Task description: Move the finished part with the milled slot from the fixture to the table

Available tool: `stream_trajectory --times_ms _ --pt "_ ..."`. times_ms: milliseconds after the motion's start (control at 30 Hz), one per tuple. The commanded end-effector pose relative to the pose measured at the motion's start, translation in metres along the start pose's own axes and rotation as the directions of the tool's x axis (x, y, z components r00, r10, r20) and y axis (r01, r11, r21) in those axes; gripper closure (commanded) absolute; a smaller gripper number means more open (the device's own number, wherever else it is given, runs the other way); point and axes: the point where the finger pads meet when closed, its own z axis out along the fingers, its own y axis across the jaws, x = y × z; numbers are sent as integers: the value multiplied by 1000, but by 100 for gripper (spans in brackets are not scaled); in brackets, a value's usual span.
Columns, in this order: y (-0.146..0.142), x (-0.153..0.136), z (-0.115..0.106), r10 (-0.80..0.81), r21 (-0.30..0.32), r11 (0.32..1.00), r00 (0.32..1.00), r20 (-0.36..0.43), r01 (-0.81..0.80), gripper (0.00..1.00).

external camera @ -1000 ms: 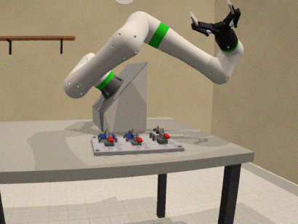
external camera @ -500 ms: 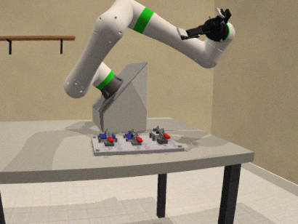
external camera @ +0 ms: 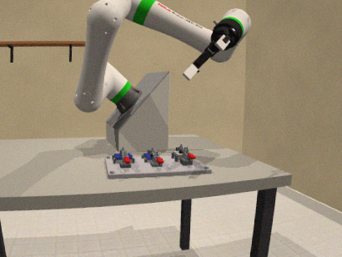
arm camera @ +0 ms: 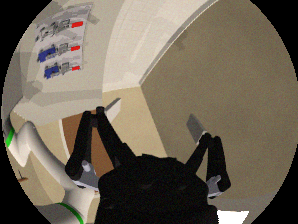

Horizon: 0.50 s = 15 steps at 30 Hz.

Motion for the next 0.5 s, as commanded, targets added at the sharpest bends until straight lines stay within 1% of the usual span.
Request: stream_trajectory --times_ms 0,33,100,133,200,300,467 --pt "-37 8 17 91 88 993 989 -113 -81 0" --pt "-46 11 19 112 113 989 985 -131 -98 0" --pt "-46 11 19 112 113 989 985 -131 -98 0" --pt "-73 17 24 179 188 971 968 -178 -145 0" --pt "-87 21 25 214 227 959 957 -197 -168 0" --pt "-115 27 26 288 309 927 930 -227 -211 0" --pt "-163 39 21 413 449 851 876 -251 -273 0"
